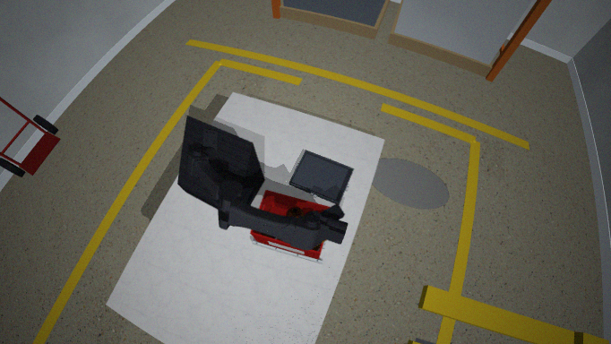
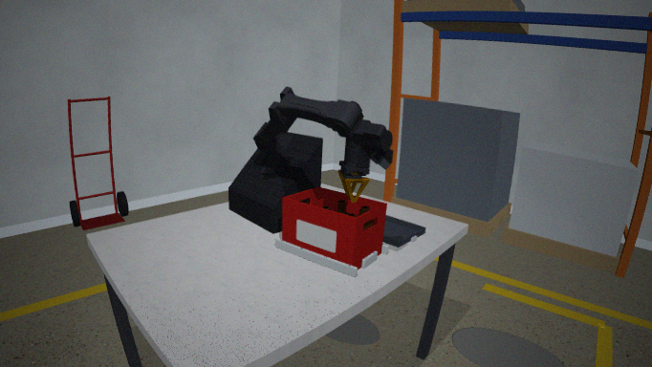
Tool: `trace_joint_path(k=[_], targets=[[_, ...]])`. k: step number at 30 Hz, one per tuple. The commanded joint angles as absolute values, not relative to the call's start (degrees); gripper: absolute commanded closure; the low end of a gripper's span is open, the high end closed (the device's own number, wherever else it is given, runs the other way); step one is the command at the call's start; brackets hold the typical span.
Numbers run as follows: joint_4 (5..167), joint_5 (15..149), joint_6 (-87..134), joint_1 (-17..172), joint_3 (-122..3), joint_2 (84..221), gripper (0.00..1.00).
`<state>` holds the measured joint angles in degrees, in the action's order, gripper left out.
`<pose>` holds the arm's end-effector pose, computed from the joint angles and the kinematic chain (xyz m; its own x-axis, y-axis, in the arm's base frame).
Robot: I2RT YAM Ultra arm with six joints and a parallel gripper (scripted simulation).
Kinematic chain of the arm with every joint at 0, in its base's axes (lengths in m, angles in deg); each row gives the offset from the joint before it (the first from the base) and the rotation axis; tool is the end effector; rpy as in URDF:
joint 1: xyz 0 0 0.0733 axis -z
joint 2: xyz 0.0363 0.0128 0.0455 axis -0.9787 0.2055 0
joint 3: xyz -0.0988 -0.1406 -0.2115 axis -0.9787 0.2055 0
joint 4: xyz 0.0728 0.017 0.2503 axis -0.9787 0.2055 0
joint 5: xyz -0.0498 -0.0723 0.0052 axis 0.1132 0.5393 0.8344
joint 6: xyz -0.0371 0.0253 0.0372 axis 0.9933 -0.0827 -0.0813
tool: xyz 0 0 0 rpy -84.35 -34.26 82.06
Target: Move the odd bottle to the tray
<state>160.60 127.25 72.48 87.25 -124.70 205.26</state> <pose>0.4861 -0.1073 0.1532 -0.6736 -0.4337 0.5985 -0.7196 0.5695 -0.3973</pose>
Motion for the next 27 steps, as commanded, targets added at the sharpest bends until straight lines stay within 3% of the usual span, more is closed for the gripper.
trace_joint_path(k=[1, 27], targets=[[158.6, 126.8, 73.2, 86.9, -123.5, 203.4, 0.39], [151.1, 126.9, 76.5, 88.5, -117.5, 202.5, 0.39]])
